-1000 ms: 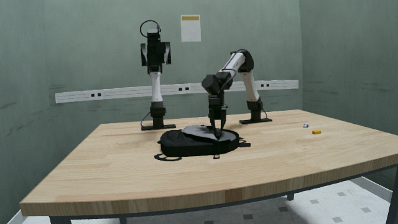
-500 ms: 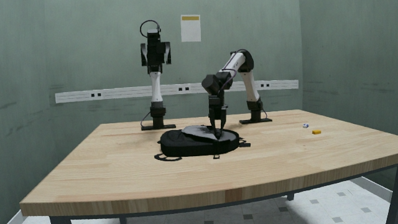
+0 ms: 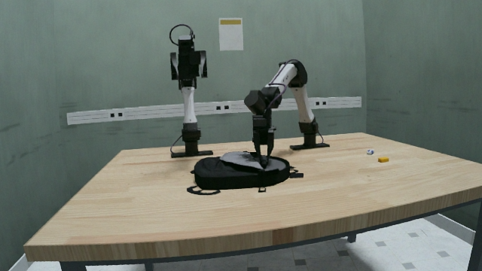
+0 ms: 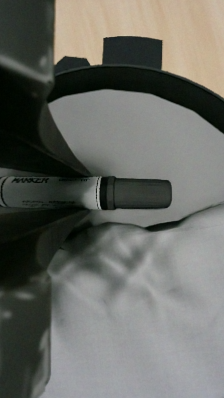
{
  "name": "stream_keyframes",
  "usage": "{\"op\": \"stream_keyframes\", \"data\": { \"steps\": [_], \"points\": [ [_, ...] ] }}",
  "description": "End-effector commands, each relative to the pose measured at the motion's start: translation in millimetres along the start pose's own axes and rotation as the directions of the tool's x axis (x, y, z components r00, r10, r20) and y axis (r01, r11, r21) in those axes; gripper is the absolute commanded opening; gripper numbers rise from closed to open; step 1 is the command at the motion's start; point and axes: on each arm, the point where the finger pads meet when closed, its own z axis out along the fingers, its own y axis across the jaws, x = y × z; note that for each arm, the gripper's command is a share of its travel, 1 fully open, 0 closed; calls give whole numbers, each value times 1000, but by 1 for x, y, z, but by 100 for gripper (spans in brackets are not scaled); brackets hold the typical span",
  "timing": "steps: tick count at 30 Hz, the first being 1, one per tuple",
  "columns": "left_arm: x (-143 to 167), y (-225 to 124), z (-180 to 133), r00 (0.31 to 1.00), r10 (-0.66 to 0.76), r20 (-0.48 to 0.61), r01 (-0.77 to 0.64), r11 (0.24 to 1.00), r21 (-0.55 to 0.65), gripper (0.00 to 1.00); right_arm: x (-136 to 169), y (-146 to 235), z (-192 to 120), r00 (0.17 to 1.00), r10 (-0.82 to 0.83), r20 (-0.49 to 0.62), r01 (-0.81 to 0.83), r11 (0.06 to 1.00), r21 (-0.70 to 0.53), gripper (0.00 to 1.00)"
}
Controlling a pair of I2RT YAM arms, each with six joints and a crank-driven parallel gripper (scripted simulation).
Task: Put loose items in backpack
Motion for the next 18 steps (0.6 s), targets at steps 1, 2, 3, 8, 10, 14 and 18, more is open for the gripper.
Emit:
{"op": "stream_keyframes", "data": {
  "steps": [1, 2, 3, 8, 10, 14, 18],
  "points": [
    [7, 2, -10, 1000, 9, -23, -9, 1000, 3, 16, -5, 0, -1, 1000, -2, 14, 2, 1000, -2, 90],
    [7, 2, -10, 1000, 9, -23, -9, 1000, 3, 16, -5, 0, -1, 1000, -2, 14, 2, 1000, -2, 90],
    [7, 2, -10, 1000, 9, -23, -9, 1000, 3, 16, -5, 0, -1, 1000, -2, 14, 2, 1000, -2, 90],
    [2, -2, 6, 1000, 12, -28, -12, 1000, -2, 16, -5, 0, -1, 1000, -2, 14, 2, 1000, -2, 90],
    [2, -2, 6, 1000, 11, -28, -12, 1000, -2, 16, -5, 0, -1, 1000, -2, 14, 2, 1000, -2, 90],
    [4, -1, 6, 999, 13, -34, -14, 1000, -4, 16, -5, 0, -1, 1000, -2, 14, 2, 1000, -2, 90],
    [-11, -3, -4, 1000, -7, 20, 7, 1000, 9, 16, -5, 0, -1, 1000, -2, 14, 2, 1000, -2, 90]
  ]
}}
